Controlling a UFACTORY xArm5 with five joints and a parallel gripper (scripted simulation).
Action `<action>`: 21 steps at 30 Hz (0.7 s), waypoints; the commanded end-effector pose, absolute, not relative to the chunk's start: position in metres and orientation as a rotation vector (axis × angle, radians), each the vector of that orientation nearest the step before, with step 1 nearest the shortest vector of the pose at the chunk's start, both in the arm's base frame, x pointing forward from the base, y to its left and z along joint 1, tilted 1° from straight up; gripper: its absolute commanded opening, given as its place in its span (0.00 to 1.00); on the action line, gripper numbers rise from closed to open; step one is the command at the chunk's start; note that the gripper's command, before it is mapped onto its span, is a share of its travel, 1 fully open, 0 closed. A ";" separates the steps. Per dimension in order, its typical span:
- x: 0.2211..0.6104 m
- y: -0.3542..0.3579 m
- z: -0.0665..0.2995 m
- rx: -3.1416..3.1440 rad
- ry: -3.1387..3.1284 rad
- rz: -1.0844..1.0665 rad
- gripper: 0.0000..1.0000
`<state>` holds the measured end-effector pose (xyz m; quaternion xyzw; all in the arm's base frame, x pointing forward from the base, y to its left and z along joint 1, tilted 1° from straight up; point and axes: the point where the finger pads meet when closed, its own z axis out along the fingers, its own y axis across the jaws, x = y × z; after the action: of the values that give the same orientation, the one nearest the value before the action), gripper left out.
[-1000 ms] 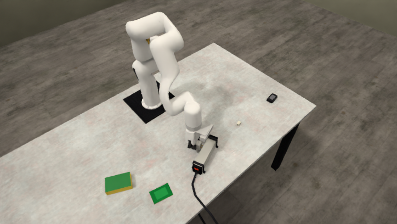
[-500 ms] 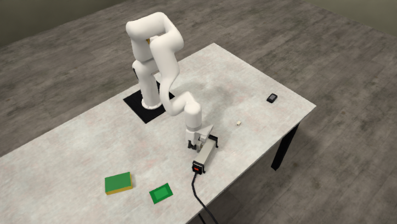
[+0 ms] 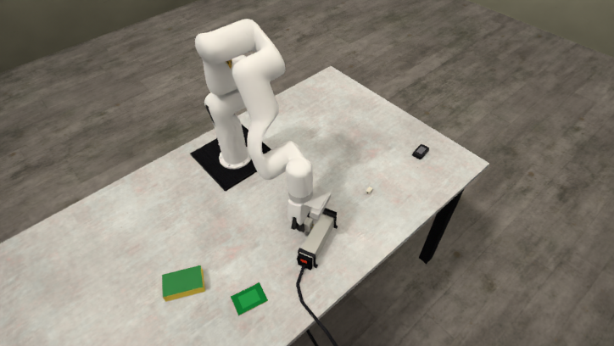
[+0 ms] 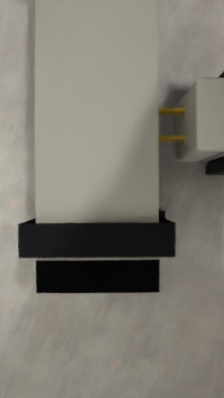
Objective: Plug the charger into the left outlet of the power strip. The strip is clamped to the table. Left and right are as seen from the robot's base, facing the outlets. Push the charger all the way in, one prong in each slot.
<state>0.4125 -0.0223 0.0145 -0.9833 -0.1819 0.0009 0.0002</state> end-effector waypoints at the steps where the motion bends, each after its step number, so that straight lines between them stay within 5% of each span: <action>1: 0.415 -0.022 0.016 -3.090 -0.572 -0.003 0.00; 21: 0.421 -0.020 0.016 -3.090 -0.572 -0.003 0.00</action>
<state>0.4182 -0.0201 0.0144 -0.9833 -0.1819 0.0009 0.0002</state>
